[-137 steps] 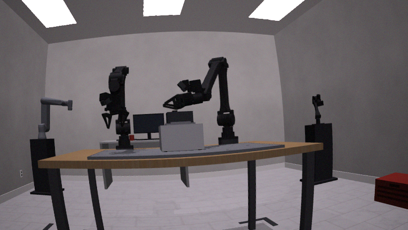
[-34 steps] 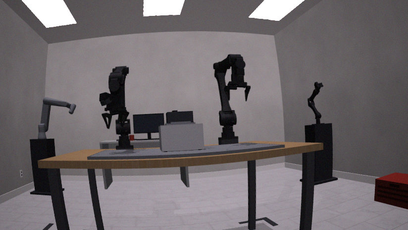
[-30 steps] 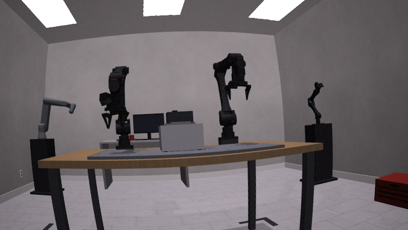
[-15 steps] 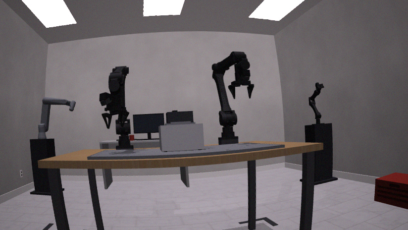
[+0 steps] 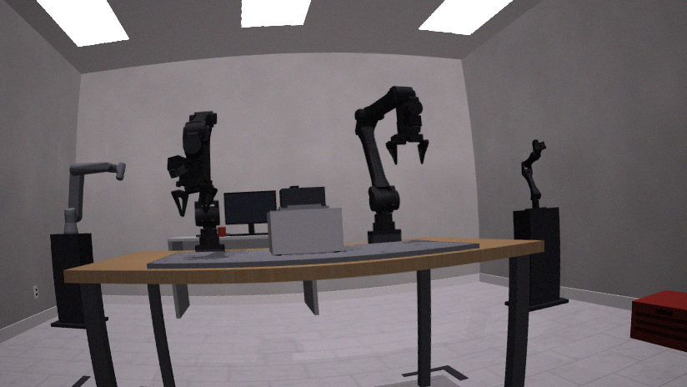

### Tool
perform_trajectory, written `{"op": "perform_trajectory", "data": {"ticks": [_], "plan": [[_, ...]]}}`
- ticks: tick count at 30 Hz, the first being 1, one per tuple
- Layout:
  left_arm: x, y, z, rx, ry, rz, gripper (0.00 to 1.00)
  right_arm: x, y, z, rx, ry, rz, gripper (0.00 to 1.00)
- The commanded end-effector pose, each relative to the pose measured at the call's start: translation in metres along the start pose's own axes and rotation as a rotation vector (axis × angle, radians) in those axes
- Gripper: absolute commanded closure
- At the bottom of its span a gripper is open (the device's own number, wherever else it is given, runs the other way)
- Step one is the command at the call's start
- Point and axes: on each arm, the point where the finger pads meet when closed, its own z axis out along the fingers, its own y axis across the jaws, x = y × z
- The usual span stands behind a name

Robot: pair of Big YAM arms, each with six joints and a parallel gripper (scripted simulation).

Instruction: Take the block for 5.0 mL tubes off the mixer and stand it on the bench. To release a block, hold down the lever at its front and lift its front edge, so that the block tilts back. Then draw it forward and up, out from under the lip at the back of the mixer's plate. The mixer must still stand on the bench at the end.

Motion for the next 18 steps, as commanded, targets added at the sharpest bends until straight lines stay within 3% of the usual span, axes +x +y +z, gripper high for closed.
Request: {"op": "perform_trajectory", "data": {"ticks": [1, 17, 18], "plan": [[0.0, 0.005, -0.001, -0.003, -0.004, 0.004, 0.0, -0.001, 0.002, -0.007, -0.01, -0.02, 0.005, 0.0], [0.025, 0.018, -0.003, 0.0, 0.01, 0.013, 0.0, -0.001, 0.002, -0.007, -0.01, -0.02, 0.006, 0.0], [0.025, 0.018, -0.002, 0.001, 0.013, 0.009, 0.0, 0.002, -0.003, -0.012, -0.006, -0.01, -0.026, 1.0]]}}
